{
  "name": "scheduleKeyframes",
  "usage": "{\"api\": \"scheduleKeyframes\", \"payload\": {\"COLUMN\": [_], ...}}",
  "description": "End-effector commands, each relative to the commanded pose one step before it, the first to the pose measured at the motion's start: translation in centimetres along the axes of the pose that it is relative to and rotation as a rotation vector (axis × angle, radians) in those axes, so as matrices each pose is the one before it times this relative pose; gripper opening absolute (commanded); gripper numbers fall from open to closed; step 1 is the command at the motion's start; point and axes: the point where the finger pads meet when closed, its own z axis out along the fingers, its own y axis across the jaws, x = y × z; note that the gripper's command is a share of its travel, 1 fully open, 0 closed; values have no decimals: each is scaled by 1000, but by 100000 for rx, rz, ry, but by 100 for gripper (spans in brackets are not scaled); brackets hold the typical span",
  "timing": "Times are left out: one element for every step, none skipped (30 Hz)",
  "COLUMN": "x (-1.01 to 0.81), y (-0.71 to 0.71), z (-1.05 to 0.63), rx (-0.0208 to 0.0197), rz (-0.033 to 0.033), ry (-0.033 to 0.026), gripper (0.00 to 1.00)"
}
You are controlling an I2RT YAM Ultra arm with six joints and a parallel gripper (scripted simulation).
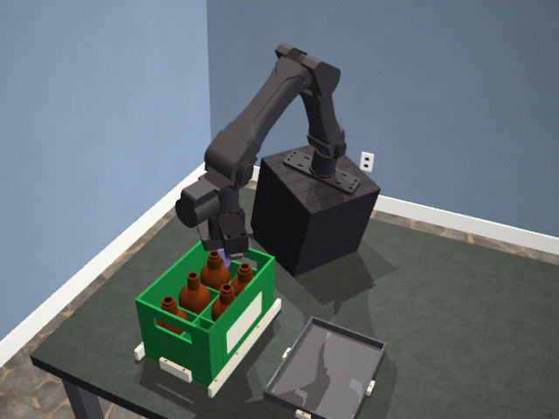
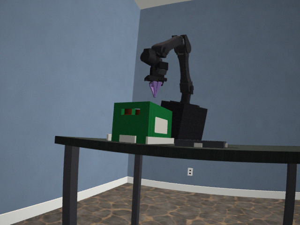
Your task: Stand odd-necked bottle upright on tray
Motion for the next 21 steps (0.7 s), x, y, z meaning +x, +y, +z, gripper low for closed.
{"api": "scheduleKeyframes", "payload": {"x": [490, -3, 0, 0, 0, 0, 0, 0, 0, 0, 0, 0, 0, 0, 0, 0, 0, 0, 0, 0, 0], "y": [98, -4, 0, 0, 0, 0, 0, 0, 0, 0, 0, 0, 0, 0, 0, 0, 0, 0, 0, 0, 0], "z": [-774, 0, 0, 0, 0, 0, 0, 0, 0, 0, 0, 0, 0, 0, 0, 0, 0, 0, 0, 0, 0], "rx": [346, 15, 0, 0, 0, 0, 0, 0, 0, 0, 0, 0, 0, 0, 0, 0, 0, 0, 0, 0, 0], "rz": [663, 51, 0, 1, 0, 0, 8, 0, 0, 0, 0, 0, 0, 0, 0, 0, 0, 0, 0, 0, 0], "ry": [-1058, -10, 0, 0, 0, 0, 0, 0, 0, 0, 0, 0, 0, 0, 0, 0, 0, 0, 0, 0, 0], "gripper": [0, 61, 61, 61, 61, 61, 61, 61, 61, 61, 61, 61, 61, 61, 61, 61, 61, 61, 61, 61, 61]}}
